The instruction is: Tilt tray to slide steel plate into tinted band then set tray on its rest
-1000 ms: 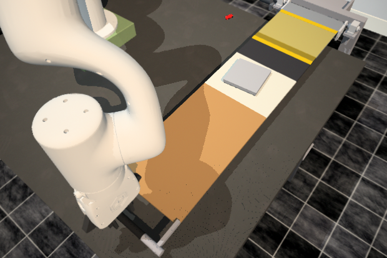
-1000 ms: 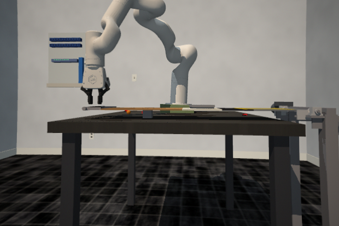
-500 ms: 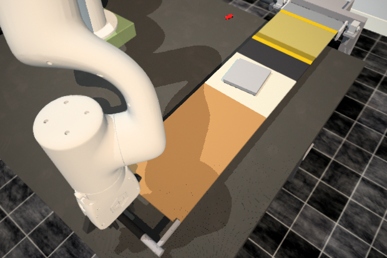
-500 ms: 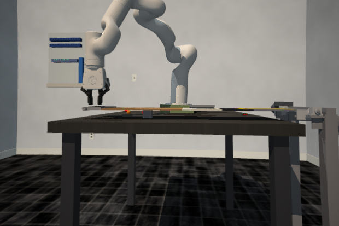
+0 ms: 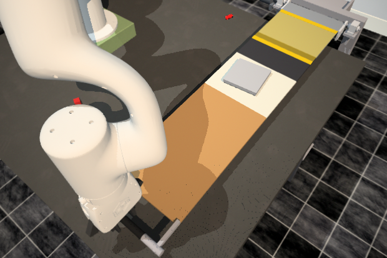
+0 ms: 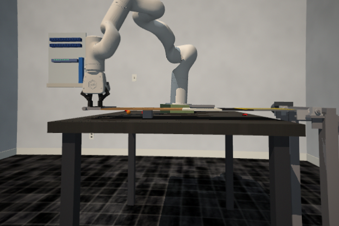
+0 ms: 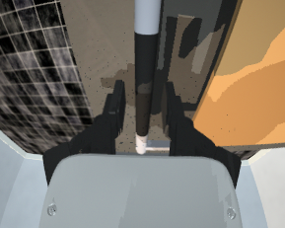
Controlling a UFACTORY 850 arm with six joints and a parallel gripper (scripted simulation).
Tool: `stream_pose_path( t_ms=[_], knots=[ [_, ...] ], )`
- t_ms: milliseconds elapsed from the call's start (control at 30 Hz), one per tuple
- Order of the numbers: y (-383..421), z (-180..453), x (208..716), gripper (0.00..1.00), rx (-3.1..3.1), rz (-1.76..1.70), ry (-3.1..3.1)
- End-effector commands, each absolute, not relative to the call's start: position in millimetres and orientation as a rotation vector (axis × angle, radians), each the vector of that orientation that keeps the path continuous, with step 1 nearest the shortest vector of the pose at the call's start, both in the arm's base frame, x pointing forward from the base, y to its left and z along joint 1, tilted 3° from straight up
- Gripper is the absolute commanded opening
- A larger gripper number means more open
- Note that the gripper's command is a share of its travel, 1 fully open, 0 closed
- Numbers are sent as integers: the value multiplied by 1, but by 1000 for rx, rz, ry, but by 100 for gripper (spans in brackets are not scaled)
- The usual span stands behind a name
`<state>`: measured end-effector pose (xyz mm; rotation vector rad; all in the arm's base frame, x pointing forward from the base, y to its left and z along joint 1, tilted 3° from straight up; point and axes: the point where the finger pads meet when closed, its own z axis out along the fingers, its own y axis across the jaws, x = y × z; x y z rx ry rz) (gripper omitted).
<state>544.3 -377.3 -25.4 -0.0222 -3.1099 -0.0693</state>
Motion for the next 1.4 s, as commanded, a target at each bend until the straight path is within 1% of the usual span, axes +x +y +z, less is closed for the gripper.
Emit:
stream_pose_path(
  t_ms=[0,467,1167,1200,1367],
  knots=[
    [-378,-32,545,40,-22,-67,-3112],
    [-377,-47,545,40,-22,-67,-3112],
    [-377,-48,545,40,-22,-67,-3112],
    [-377,-48,545,0,-22,-67,-3112],
    [-377,-48,545,0,-22,-67,-3112]
  ],
)
